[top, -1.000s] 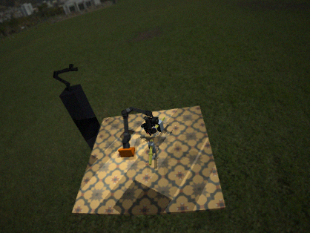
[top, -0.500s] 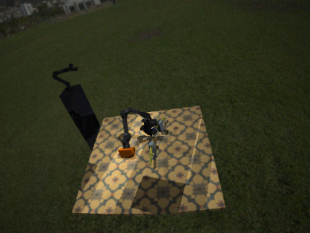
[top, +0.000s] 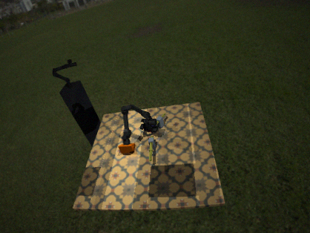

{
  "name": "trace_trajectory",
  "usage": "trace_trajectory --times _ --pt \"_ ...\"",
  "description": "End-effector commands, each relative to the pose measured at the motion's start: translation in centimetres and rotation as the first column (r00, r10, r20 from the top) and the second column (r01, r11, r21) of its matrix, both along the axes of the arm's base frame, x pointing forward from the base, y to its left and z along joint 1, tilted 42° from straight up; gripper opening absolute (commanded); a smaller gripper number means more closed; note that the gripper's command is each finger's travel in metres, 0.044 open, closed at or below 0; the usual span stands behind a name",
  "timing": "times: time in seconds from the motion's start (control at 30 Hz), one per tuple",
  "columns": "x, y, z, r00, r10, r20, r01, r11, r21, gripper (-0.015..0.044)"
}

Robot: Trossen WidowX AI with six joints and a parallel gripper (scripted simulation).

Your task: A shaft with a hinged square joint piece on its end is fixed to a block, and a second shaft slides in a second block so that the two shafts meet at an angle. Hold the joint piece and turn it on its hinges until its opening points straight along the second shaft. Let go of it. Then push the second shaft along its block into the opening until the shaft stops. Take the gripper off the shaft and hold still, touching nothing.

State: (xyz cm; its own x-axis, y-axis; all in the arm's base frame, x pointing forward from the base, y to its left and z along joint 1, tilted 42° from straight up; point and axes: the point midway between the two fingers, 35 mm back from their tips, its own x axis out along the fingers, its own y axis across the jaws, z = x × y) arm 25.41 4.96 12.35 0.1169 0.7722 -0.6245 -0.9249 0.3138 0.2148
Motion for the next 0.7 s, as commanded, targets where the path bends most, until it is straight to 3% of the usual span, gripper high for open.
trace_trajectory --times 0.0,0.67 --pt "0.19 0.06 -0.33 0.998 0.025 0.055 -0.028 0.998 0.06 0.0" --pt "0.3 0.07 -0.4 0.995 0.046 0.084 -0.052 0.996 0.072 0.0"
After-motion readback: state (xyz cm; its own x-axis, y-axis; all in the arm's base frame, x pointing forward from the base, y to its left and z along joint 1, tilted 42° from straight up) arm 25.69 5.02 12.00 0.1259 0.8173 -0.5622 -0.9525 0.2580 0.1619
